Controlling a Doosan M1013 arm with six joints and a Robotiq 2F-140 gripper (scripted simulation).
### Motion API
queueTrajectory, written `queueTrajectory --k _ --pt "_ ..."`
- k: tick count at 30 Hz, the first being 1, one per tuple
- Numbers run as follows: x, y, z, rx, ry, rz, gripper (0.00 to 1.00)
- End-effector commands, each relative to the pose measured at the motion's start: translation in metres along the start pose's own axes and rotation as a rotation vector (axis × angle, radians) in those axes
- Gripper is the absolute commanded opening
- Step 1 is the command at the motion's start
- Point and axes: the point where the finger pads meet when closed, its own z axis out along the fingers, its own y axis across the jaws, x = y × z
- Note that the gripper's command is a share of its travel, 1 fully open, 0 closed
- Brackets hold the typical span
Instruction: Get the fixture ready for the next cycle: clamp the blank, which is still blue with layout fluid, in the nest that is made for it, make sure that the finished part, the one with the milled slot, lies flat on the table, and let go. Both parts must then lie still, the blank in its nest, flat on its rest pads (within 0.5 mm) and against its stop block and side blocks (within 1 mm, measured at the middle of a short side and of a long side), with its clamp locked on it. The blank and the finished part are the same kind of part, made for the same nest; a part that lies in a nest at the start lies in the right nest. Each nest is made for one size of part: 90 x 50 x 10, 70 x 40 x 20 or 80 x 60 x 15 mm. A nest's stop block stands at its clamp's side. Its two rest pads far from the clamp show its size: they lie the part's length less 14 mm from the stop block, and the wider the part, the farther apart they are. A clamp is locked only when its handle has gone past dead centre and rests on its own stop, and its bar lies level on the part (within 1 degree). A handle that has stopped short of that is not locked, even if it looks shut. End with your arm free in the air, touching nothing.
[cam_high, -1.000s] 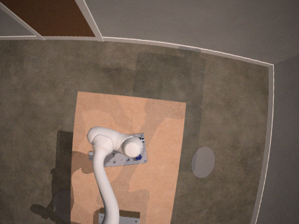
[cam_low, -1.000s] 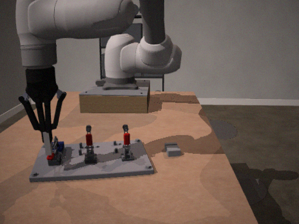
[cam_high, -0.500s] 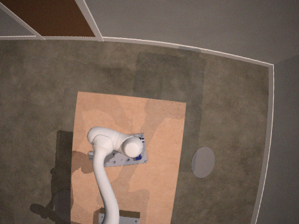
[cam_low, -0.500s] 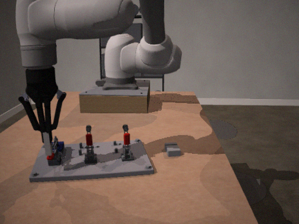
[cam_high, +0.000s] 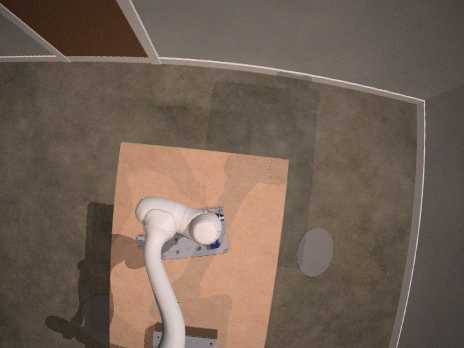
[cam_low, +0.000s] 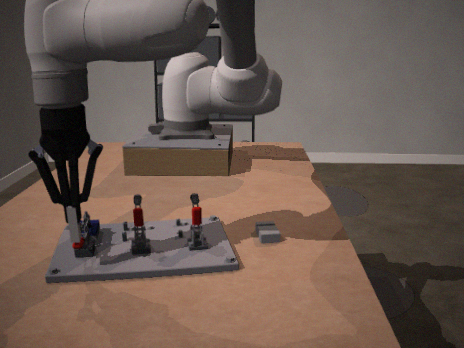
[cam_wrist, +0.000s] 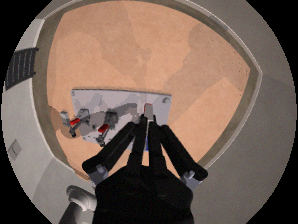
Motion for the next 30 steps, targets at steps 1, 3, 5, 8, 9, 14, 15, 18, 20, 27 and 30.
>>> queueTrajectory --k 1,3,5,8,9,14,15,18,20,27,30 --pt "-0.0004 0.0031 0.0037 -0.003 0.001 0.001 0.0" --pt "-0.0004 0.0031 0.0046 -0.003 0.001 0.001 0.0" --pt "-0.0004 0.0031 0.005 -0.003 0.001 0.001 0.0" --pt "-0.0004 0.0031 0.0052 -0.003 0.001 0.001 0.0" --pt "-0.0004 0.0031 0.0052 -0.003 0.001 0.001 0.0" --pt "-0.0004 0.0031 0.0052 -0.003 0.001 0.001 0.0" --pt "-0.0004 0.0031 0.0052 -0.003 0.001 0.001 0.0" --pt "-0.0004 0.0031 0.0054 -0.003 0.001 0.001 0.0" --pt "-0.0004 0.0031 0.0062 -0.003 0.001 0.001 0.0" --pt "-0.0004 0.0031 0.0072 -0.003 0.001 0.001 0.0" --pt "-0.0004 0.0031 0.0072 -0.003 0.001 0.001 0.0"
